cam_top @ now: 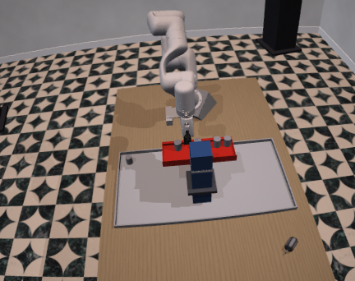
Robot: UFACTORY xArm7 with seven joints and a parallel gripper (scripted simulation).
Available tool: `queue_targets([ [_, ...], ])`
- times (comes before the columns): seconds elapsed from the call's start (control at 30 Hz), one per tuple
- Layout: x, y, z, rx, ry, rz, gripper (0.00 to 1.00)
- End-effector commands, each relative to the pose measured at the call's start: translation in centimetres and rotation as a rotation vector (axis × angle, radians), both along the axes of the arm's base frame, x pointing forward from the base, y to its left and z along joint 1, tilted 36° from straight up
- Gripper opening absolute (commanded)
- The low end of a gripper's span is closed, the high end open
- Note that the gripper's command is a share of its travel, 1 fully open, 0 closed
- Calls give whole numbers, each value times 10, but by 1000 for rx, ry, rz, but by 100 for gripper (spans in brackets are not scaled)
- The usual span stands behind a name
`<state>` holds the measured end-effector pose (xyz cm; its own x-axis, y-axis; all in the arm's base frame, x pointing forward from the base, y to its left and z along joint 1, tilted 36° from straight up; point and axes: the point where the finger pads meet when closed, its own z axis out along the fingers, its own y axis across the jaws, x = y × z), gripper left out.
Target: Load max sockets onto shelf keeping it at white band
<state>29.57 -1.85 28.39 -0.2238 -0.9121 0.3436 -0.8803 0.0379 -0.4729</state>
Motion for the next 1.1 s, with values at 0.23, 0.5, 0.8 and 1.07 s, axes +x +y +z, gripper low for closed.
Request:
queue_targets([
  [0.23,1,1,2,-1,-5,3,0],
  [0.5,0,2,4,-1,-5,3,0],
  [0.8,-4,5,11,-1,-5,3,0],
  [1.07,-4,6,11,-1,-5,3,0],
])
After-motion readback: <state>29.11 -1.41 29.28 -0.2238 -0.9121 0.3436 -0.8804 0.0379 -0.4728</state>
